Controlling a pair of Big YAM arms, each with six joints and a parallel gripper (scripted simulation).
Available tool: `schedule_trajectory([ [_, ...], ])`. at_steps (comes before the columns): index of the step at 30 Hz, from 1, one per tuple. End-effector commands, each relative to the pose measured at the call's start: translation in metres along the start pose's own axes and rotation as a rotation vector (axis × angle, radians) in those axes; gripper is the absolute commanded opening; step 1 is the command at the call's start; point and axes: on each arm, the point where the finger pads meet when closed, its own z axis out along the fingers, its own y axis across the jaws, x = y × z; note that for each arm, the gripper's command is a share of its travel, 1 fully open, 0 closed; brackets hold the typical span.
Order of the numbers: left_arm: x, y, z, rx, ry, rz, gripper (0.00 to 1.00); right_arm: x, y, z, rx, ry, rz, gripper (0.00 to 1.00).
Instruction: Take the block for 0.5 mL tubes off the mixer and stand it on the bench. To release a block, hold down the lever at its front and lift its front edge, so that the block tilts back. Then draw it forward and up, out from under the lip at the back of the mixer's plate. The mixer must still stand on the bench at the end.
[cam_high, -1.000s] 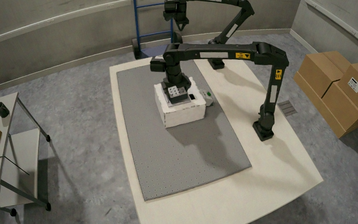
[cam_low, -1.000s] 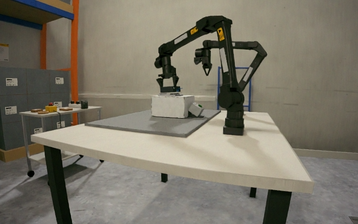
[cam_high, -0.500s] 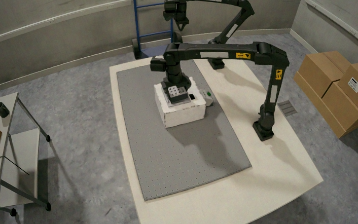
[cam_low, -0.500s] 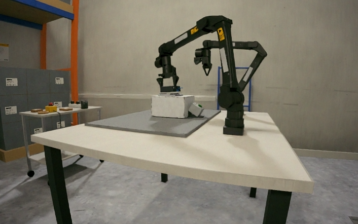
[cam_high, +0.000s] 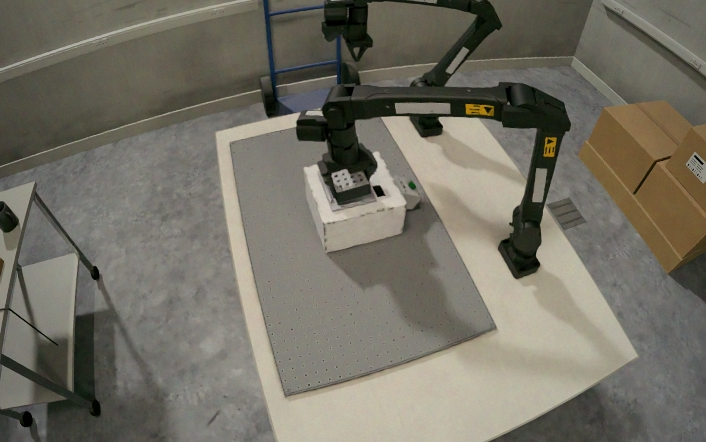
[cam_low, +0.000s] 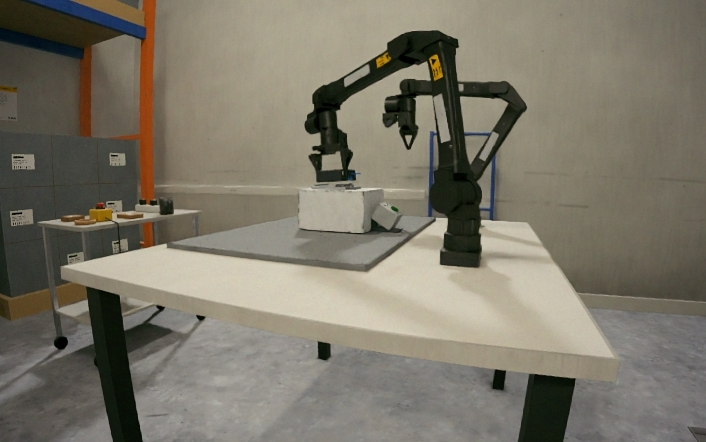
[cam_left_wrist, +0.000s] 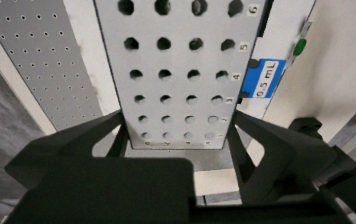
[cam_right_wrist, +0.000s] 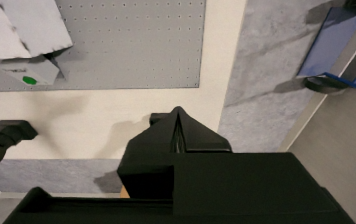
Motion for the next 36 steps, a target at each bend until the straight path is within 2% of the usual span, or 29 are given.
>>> schedule_trajectory([
  [1, -0.013, 0.027, -0.045, -0.105, -0.07, -0.009, 0.0, -0.009, -0.002, -0.016, 0.01, -0.064, 0.012, 0.0],
  [9, -0.012, 0.025, -0.043, -0.094, -0.064, -0.009, 0.0, -0.01, -0.002, -0.016, 0.01, -0.065, 0.011, 0.0],
  [21, -0.007, 0.015, -0.063, -0.109, -0.074, -0.008, 0.0, -0.01, -0.002, -0.017, 0.01, -0.067, 0.011, 0.0],
  [36, -0.008, 0.014, -0.069, -0.126, -0.083, -0.007, 0.0, -0.01, -0.002, -0.017, 0.01, -0.066, 0.011, 0.0],
])
